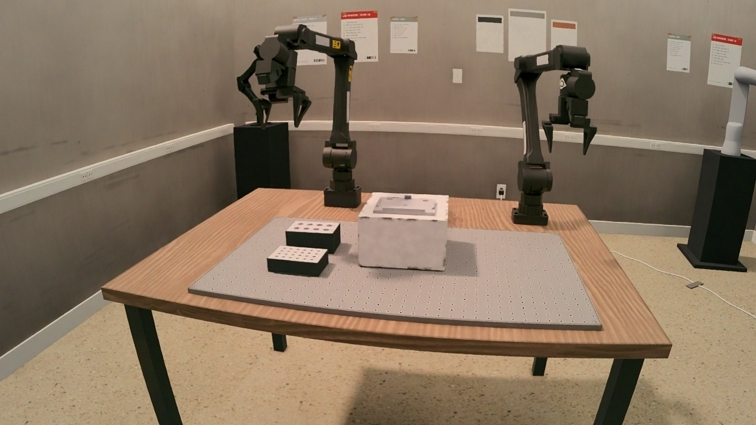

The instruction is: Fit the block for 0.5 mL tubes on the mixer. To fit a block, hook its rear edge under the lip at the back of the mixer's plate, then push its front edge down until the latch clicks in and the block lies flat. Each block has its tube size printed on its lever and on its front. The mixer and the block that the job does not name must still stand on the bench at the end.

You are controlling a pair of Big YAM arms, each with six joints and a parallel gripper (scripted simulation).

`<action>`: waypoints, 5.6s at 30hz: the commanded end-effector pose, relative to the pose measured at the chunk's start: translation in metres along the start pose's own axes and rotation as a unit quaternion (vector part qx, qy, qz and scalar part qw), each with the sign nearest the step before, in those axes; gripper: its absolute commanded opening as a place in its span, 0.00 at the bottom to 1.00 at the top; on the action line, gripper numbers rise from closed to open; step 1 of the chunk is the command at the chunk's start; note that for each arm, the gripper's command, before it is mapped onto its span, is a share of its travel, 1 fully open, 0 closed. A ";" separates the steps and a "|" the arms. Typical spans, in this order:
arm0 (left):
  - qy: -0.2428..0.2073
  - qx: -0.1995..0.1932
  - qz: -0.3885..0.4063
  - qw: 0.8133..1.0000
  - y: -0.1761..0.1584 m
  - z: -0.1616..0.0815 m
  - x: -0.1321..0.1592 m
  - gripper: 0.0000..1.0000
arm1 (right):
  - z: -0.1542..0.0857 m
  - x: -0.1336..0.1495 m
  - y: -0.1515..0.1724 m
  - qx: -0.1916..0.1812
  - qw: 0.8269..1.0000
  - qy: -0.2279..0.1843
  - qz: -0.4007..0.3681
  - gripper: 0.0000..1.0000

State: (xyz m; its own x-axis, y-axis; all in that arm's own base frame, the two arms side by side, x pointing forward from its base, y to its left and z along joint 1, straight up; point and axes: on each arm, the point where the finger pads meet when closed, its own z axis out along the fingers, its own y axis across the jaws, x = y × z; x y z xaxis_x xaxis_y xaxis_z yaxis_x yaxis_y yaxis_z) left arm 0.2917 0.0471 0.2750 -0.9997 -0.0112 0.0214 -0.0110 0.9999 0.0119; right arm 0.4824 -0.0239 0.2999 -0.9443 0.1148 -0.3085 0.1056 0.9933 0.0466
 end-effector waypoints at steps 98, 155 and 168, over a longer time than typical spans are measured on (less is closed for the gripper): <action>-0.016 -0.001 0.004 1.000 -0.004 -0.008 -0.006 1.00 | 0.026 0.041 0.005 -0.029 0.912 0.132 -0.388 1.00; 0.003 0.001 0.003 1.000 -0.001 0.002 -0.006 1.00 | 0.121 -0.087 0.031 -0.076 0.628 0.092 -0.769 1.00; -0.013 -0.002 0.003 1.000 0.000 -0.011 -0.013 1.00 | 0.171 -0.065 0.045 -0.077 0.642 0.094 -0.757 1.00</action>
State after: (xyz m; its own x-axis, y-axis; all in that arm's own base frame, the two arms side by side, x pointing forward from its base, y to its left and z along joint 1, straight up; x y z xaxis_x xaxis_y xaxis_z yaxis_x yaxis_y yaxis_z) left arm 0.2897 0.0441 0.2708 -0.9995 -0.0013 0.0304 -0.0010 0.9999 0.0100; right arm 0.5950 0.0061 0.1347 0.0445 -0.9990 0.0090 -0.9990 -0.0446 -0.0095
